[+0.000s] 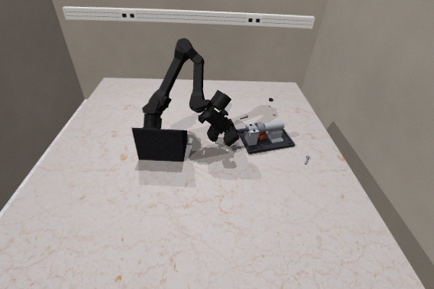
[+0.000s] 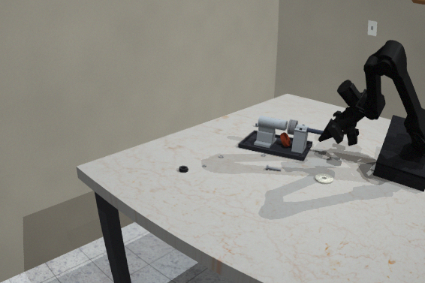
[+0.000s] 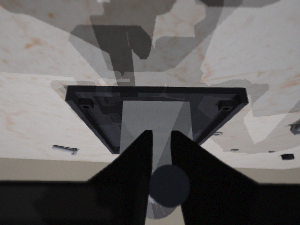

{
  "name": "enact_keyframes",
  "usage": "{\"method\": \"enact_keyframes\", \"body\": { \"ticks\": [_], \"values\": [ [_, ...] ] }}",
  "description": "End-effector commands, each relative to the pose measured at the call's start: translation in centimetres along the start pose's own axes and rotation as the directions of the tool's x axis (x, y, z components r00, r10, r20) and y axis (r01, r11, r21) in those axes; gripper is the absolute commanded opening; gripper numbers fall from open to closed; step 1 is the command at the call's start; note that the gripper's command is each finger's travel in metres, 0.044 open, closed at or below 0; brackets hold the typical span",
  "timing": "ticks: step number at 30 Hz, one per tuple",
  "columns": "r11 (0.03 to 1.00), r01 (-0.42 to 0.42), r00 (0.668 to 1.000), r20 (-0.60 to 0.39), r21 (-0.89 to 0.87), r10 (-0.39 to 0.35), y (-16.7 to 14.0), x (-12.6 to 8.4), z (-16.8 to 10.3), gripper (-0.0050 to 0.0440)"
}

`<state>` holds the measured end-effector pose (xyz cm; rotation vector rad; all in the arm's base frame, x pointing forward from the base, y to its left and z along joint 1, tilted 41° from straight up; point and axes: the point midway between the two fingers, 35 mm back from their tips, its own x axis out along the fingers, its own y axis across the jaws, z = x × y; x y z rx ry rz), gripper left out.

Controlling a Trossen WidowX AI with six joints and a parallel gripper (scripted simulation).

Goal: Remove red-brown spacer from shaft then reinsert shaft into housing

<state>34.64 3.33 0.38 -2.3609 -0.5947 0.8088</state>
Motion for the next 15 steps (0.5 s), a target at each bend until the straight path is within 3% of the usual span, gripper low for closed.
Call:
{"method": "enact_keyframes", "body": {
  "ticks": [1,15],
  "values": [
    [1.0,0.005,1.0,-0.021,-0.024,-0.005,-0.3,-0.32,-0.72,-0.005],
    [1.0,0.0,1.0,-0.015,-0.012,-0.001,-0.08,-0.11,-0.6,-0.005]
  ]
}}
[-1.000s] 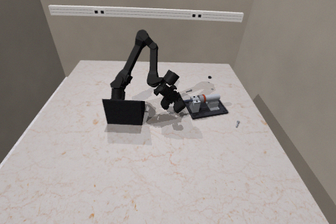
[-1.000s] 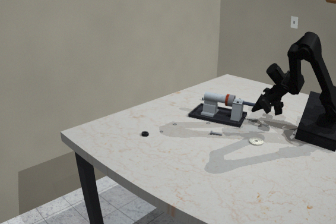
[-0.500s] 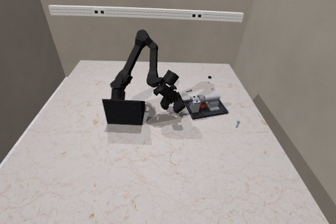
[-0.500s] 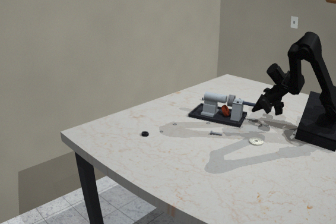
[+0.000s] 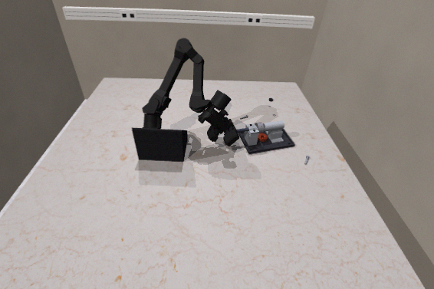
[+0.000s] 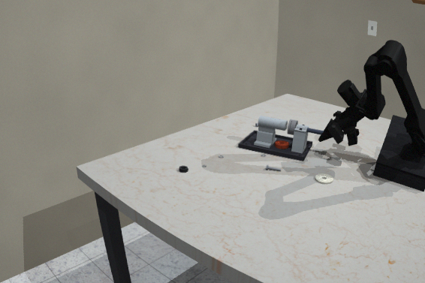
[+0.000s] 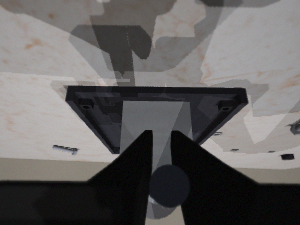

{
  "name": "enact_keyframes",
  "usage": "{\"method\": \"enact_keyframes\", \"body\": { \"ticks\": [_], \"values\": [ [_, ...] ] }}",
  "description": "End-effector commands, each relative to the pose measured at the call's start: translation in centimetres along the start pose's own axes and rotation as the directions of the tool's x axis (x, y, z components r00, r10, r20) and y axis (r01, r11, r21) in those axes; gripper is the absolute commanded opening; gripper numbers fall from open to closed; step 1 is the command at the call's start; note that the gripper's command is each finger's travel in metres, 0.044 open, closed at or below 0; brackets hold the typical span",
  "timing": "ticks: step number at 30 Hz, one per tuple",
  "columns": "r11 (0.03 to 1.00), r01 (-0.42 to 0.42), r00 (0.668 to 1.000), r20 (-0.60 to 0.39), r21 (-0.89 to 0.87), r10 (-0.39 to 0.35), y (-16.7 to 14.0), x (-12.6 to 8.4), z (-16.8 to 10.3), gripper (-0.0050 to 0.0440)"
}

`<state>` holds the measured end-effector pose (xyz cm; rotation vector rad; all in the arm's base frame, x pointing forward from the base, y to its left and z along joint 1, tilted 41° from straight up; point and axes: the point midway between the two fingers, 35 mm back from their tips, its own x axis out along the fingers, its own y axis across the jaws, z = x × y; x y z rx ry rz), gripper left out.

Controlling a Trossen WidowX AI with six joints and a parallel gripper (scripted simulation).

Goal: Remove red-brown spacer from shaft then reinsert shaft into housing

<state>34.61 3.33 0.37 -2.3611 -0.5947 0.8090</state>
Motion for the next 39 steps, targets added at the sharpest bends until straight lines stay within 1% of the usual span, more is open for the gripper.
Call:
{"method": "enact_keyframes", "body": {
  "ticks": [1,11,19,39],
  "values": [
    [1.0,0.002,1.0,-0.017,-0.015,-0.002,-0.13,-0.13,-0.66,-0.005],
    [1.0,0.004,1.0,-0.027,-0.026,-0.005,-0.33,0.0,-1.34,-0.005],
    [1.0,0.005,1.0,-0.022,-0.023,-0.005,-0.29,-0.32,-0.82,-0.005],
    [1.0,0.005,1.0,-0.016,-0.015,-0.005,-0.09,0.4,-1.14,-0.005]
  ]
}}
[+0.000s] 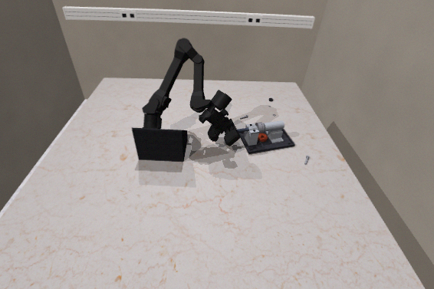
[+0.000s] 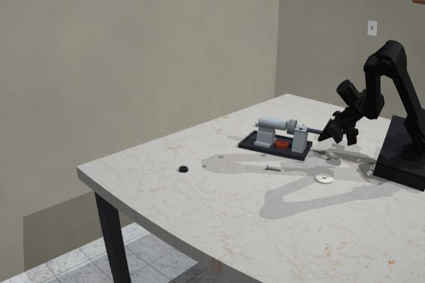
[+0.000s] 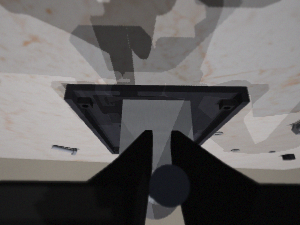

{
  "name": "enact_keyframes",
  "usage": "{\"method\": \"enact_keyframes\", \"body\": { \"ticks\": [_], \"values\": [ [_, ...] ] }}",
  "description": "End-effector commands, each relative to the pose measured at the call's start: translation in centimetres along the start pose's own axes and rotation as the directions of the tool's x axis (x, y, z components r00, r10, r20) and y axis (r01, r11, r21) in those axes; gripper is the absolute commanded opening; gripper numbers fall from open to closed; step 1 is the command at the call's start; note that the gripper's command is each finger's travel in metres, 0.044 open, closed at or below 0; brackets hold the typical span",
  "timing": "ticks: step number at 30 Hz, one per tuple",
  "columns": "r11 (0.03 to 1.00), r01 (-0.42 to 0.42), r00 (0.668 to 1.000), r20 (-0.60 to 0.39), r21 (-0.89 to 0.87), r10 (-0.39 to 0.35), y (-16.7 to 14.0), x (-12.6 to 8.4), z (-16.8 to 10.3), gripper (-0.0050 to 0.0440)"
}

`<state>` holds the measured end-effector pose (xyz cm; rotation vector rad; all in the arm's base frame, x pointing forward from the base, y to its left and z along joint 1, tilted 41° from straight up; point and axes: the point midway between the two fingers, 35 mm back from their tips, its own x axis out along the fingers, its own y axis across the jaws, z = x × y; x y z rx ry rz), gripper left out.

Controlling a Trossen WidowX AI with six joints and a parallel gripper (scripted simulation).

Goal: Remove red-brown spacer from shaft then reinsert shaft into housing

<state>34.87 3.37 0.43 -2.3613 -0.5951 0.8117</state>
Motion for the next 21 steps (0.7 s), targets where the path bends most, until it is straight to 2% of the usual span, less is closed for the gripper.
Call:
{"method": "enact_keyframes", "body": {
  "ticks": [1,21],
  "values": [
    [1.0,0.006,1.0,-0.018,-0.015,-0.006,-0.08,0.23,-0.96,-0.005],
    [1.0,0.006,1.0,-0.019,-0.016,-0.006,-0.1,0.62,-1.41,-0.005]
  ]
}}
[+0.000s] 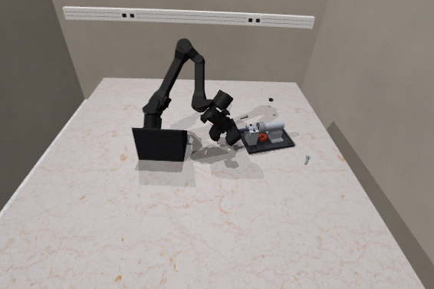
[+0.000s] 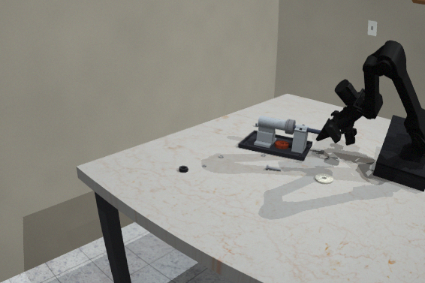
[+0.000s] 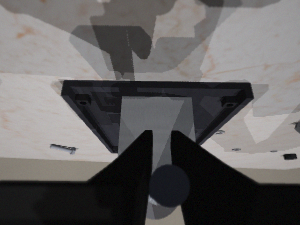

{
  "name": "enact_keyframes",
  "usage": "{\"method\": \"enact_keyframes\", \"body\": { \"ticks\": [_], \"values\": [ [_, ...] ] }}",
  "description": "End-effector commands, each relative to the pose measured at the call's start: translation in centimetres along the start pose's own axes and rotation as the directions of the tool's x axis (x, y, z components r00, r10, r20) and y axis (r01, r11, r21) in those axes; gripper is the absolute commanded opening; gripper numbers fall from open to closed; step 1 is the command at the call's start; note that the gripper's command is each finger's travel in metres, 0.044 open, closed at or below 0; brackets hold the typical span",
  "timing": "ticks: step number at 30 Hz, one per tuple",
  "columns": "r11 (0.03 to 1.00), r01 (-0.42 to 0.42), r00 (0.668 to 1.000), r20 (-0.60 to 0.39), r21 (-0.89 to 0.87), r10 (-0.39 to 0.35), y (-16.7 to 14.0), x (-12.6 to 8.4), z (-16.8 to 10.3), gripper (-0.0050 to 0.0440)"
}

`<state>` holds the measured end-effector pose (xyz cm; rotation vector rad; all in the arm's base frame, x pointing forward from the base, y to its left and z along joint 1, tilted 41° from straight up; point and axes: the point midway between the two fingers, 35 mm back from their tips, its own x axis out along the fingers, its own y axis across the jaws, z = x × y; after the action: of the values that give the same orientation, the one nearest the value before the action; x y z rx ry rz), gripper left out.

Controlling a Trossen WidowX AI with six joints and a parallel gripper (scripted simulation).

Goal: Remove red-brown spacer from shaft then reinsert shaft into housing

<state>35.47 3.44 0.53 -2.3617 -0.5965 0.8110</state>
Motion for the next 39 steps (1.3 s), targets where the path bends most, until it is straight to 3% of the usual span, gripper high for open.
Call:
{"method": "enact_keyframes", "body": {
  "ticks": [1,39],
  "values": [
    [1.0,0.005,1.0,-0.02,-0.015,-0.005,-0.14,0.21,-1.03,-0.005],
    [1.0,0.005,1.0,-0.019,-0.014,-0.005,-0.13,0.93,-1.73,-0.005]
  ]
}}
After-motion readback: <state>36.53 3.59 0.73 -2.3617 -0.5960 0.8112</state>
